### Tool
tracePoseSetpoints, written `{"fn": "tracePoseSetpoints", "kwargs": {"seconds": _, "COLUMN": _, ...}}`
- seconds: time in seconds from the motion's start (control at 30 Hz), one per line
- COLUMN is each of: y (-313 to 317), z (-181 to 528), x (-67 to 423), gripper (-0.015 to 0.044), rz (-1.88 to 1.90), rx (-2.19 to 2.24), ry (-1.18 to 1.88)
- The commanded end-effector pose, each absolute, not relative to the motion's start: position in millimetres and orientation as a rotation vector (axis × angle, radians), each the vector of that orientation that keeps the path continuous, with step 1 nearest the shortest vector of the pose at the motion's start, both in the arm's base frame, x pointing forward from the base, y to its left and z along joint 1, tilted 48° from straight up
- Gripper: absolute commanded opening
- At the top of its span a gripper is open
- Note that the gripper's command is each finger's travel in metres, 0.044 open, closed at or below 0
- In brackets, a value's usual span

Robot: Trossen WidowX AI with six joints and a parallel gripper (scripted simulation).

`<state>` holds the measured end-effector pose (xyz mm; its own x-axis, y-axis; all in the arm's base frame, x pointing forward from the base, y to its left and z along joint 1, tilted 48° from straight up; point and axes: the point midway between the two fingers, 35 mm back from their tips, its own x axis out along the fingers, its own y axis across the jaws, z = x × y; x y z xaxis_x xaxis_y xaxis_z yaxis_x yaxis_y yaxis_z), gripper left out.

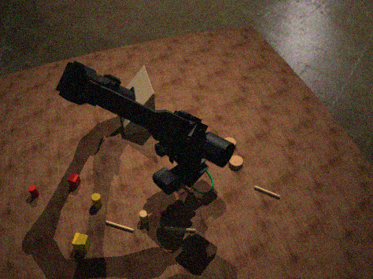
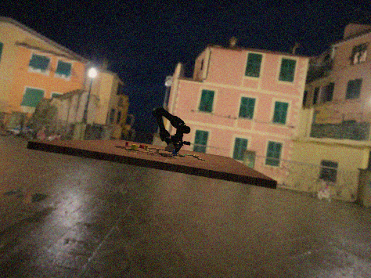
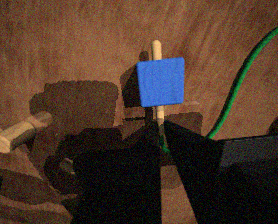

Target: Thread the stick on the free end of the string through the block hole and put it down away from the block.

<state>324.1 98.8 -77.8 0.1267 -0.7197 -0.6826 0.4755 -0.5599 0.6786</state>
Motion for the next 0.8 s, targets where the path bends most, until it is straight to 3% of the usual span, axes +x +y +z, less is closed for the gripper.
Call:
{"fn": "tracePoseSetpoints", "kwargs": {"seconds": 0.0, "y": 96.6, "z": -77.5, "x": 318.6, "gripper": 0.0000, "rz": -1.613, "rx": 1.465, "ry": -0.253}}
{"fn": "tracePoseSetpoints", "kwargs": {"seconds": 0.27, "y": 92.9, "z": -75.0, "x": 310.8, "gripper": 0.0000, "rz": -1.613, "rx": 1.465, "ry": -0.252}}
{"fn": "tracePoseSetpoints", "kwargs": {"seconds": 0.43, "y": 93.9, "z": -74.5, "x": 313.5, "gripper": 0.0121, "rz": -1.609, "rx": 1.463, "ry": -0.252}}
{"fn": "tracePoseSetpoints", "kwargs": {"seconds": 0.77, "y": 152.6, "z": -20.4, "x": 304.5, "gripper": 0.0121, "rz": -1.611, "rx": 1.464, "ry": -0.249}}
